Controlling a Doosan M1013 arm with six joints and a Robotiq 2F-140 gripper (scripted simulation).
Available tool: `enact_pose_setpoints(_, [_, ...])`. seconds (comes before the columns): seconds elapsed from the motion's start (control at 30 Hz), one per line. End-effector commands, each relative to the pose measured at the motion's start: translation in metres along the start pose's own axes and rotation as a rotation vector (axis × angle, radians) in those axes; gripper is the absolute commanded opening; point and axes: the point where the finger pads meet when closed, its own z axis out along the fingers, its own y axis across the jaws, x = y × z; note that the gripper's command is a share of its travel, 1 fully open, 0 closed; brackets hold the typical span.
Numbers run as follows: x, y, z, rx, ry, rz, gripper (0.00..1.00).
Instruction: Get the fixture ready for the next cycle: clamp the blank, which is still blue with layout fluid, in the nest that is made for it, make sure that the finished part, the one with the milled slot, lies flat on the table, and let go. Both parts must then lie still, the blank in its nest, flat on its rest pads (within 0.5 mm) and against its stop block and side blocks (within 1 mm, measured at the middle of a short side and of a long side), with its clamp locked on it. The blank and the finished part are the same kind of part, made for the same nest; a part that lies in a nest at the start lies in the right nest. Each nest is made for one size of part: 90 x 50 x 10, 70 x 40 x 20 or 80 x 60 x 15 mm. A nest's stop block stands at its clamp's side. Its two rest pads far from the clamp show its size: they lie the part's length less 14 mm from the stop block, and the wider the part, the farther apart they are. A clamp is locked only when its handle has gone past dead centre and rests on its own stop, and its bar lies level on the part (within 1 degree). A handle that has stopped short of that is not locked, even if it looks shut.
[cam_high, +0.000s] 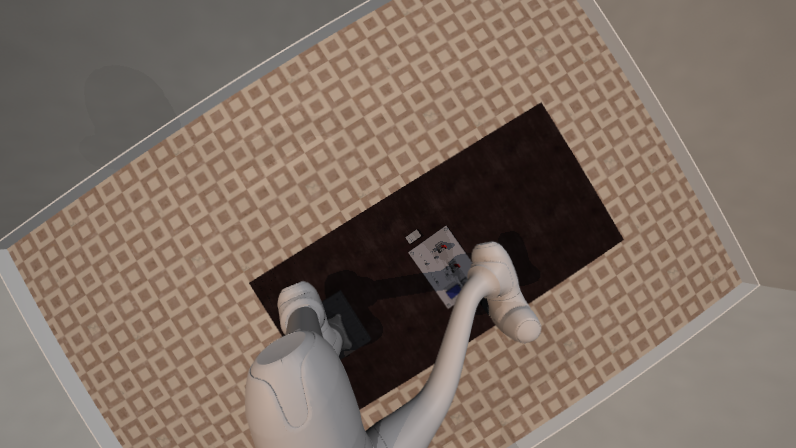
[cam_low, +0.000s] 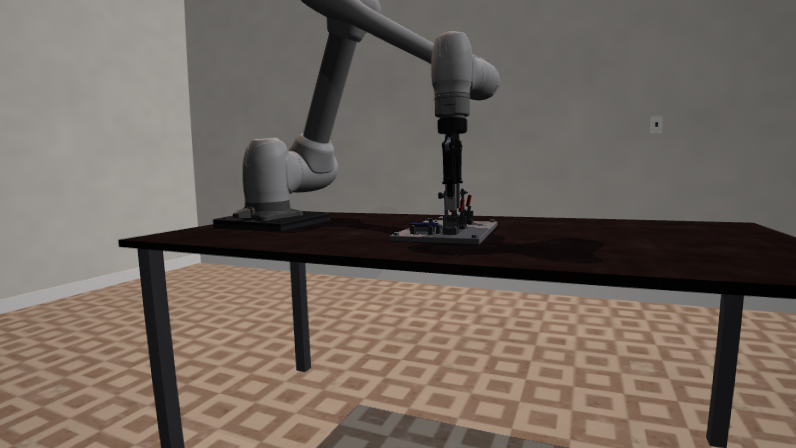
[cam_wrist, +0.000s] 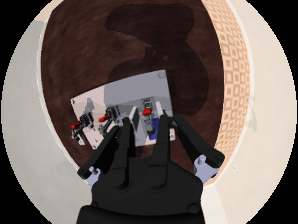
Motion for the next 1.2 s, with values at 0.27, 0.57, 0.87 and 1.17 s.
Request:
enact_pose_setpoints(0.27, [0.0001,0.0,0.0063,0.0,0.0,0.0,0.28])
enact_pose_setpoints(0.57, [0.0001,0.0,0.0063,0.0,0.0,0.0,0.0])
enact_pose_setpoints(0.87, [0.0001,0.0,0.0063,0.0,0.0,0.0,0.0])
enact_pose_setpoints(1.17, [0.0001,0.0,0.0063,0.0,0.0,0.0,0.0])
